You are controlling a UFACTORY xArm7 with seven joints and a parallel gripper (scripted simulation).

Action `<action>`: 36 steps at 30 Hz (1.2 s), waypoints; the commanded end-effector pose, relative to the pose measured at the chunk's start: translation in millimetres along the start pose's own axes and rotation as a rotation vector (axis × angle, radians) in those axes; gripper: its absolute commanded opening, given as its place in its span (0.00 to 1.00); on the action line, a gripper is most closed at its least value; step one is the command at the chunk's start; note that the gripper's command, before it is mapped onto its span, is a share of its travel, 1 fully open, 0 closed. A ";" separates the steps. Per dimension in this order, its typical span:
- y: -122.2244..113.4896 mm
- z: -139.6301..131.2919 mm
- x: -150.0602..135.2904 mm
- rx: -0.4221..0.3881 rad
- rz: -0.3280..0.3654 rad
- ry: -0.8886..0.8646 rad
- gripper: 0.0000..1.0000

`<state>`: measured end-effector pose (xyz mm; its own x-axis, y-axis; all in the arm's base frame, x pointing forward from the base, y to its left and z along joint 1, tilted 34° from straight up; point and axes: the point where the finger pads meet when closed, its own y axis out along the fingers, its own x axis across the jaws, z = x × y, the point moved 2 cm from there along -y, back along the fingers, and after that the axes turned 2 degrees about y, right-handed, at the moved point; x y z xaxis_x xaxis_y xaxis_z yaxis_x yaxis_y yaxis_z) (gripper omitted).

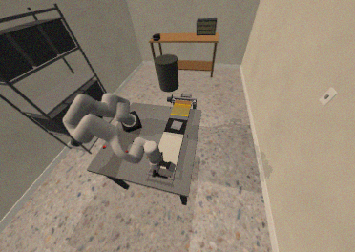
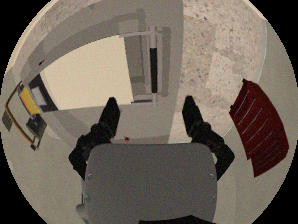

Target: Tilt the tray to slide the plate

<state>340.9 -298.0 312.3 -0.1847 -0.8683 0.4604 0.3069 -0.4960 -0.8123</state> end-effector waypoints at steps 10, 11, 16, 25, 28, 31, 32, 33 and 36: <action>2.4 -16.7 12.1 -0.001 0.026 -0.010 1.00; 2.4 -16.7 12.1 -0.001 0.026 -0.010 1.00; 2.4 -16.7 12.1 -0.001 0.026 -0.010 1.00; 2.4 -16.7 12.1 -0.001 0.026 -0.010 1.00; 2.4 -16.7 12.1 -0.001 0.026 -0.004 1.00; 2.4 -16.5 12.1 -0.001 0.025 0.023 1.00; 2.4 -16.5 12.1 -0.001 0.025 0.037 1.00; 2.4 -16.4 12.1 -0.001 0.025 0.056 1.00; 2.5 -16.0 12.2 -0.001 0.024 0.135 1.00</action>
<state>323.6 -309.6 308.6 -0.2309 -0.8796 0.4160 0.3091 -0.4717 -0.8258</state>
